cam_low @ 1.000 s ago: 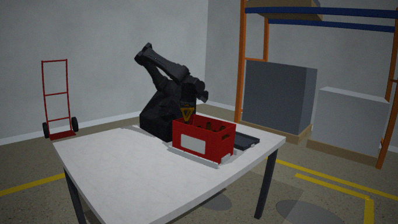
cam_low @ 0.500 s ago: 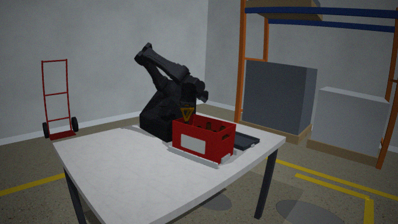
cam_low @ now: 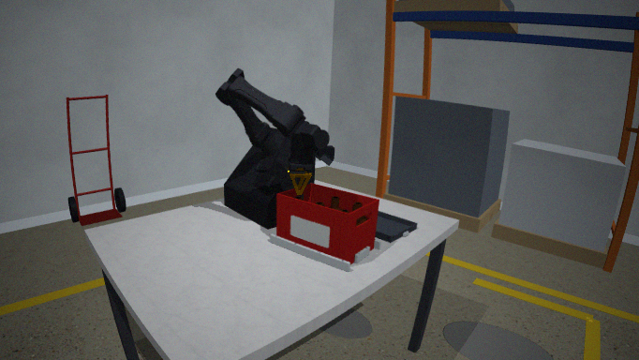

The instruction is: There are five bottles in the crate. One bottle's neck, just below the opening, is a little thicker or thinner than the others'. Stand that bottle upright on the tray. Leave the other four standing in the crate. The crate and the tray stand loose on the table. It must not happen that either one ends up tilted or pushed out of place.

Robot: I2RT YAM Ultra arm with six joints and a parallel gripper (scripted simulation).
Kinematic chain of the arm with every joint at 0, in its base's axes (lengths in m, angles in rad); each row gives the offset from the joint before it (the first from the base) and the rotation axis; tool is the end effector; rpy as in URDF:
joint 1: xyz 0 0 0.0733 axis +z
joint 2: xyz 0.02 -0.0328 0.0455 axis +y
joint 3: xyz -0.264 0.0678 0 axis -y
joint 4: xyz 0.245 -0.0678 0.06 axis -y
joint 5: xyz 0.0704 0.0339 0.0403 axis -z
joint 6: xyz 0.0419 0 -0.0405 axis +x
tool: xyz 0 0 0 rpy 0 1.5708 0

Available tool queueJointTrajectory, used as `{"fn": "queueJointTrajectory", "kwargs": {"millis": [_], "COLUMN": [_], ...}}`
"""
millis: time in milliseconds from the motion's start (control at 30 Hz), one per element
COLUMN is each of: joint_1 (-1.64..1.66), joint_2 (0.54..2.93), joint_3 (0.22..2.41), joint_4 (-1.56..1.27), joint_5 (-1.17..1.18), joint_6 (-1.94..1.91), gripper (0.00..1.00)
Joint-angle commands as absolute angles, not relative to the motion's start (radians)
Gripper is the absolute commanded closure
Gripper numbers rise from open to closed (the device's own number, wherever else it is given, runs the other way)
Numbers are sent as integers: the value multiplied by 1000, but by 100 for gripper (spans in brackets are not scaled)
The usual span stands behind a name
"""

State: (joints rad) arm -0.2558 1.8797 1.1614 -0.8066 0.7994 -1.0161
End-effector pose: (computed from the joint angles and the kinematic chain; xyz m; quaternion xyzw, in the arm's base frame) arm 0.3106 -0.1111 0.1547 0.3334 -0.8585 0.3255 0.2141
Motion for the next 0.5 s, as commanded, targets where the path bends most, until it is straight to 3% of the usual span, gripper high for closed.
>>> {"fn": "queueJointTrajectory", "kwargs": {"millis": [0,467], "joint_1": [-237,-236], "joint_2": [1891,1897], "joint_3": [1155,1164], "joint_4": [-801,-802], "joint_5": [790,790], "joint_6": [-1012,-1009], "gripper": [39,39]}}
